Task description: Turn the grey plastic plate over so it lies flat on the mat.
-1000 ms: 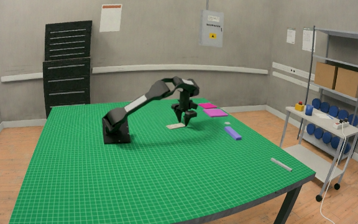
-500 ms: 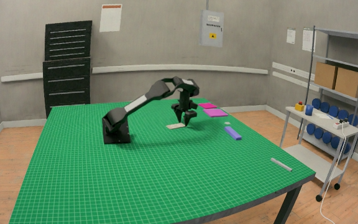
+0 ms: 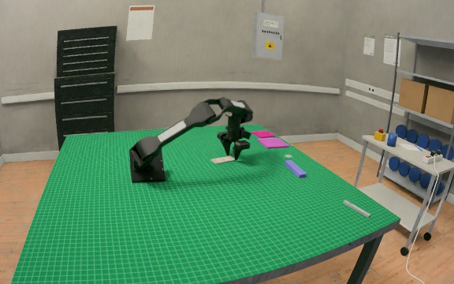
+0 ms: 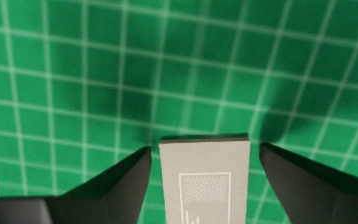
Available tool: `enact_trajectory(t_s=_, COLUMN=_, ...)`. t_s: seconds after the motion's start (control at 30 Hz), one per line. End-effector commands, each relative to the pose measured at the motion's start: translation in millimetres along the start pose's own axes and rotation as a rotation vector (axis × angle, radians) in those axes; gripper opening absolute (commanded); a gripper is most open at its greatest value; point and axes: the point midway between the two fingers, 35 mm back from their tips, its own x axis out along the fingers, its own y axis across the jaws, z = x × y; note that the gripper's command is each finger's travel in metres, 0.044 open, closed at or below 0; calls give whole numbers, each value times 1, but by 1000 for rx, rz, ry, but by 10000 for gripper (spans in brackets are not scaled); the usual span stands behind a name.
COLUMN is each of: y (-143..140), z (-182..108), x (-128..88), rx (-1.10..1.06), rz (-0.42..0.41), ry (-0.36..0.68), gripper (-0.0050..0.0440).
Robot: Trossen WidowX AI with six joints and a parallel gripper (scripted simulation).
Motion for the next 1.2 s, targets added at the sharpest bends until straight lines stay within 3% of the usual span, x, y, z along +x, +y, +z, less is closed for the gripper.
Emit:
enact_trajectory(t_s=0.0, y=-9, z=3, x=-6, rx=16, rz=3, ry=-15, gripper=314)
enact_trajectory(t_s=1.17, y=-9, z=2, x=-1, rx=14, rz=2, ry=-11, gripper=314)
